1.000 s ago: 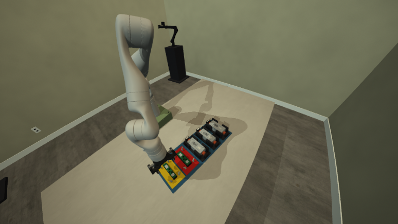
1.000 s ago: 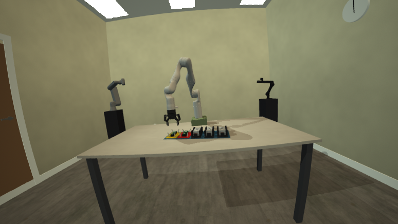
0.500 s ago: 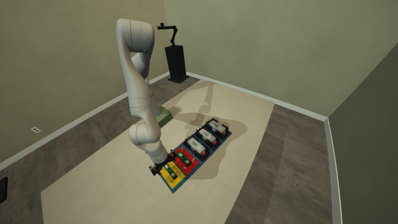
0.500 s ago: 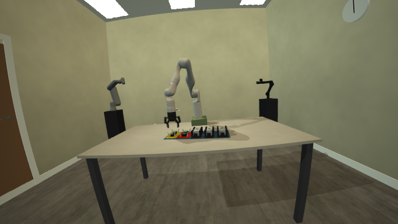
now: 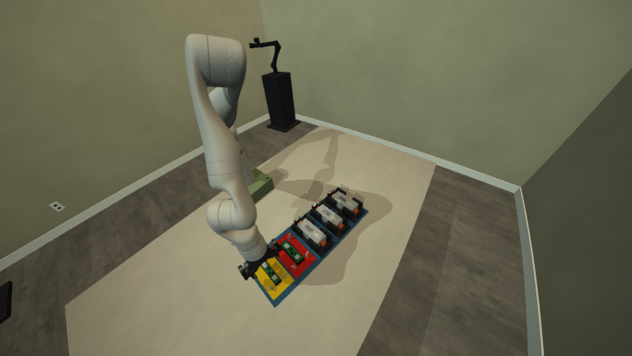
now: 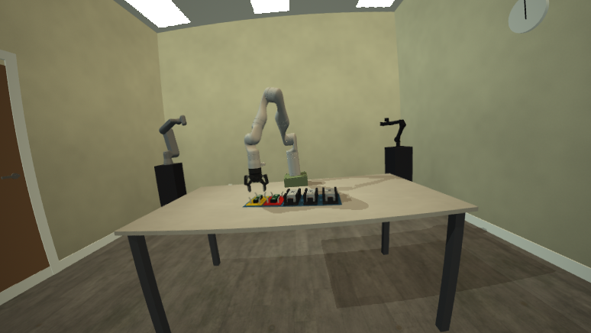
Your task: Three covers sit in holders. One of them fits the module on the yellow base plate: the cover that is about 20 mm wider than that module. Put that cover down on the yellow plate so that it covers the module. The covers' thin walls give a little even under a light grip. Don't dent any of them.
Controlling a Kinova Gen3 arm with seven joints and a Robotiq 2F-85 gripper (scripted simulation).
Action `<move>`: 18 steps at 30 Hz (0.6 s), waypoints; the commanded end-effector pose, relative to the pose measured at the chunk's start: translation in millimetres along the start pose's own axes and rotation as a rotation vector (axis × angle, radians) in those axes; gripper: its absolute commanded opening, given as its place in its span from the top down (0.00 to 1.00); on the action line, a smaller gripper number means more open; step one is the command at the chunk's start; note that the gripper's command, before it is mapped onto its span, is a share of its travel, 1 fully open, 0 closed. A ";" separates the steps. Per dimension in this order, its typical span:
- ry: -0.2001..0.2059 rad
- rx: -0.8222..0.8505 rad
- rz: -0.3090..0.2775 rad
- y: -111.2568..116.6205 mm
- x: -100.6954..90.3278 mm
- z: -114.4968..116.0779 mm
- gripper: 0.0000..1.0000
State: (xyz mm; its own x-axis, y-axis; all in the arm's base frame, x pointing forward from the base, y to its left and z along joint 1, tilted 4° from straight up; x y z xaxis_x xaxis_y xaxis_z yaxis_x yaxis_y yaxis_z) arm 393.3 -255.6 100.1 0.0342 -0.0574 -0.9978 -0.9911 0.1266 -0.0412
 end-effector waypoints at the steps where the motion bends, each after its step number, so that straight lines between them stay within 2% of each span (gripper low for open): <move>1: 0.000 0.000 -0.002 -0.4 -0.7 -0.2 0.00; 18: 0.001 0.000 -0.002 -0.5 9.3 -0.2 0.00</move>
State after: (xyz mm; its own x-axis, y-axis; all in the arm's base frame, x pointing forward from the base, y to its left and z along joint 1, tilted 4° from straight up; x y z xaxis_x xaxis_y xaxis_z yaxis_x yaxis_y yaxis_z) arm 393.7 -256.2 90.1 0.0342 -0.0574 -0.9978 -0.9911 0.1265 -0.0413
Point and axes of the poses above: the point where the finger pads meet when closed, its own x axis out along the fingers, its own z axis across the jaws, y = z × x, the point moved 8 cm from there along -x, back along the fingers, and after that the axes turned 5 degrees about -x, right-handed, at the moved point
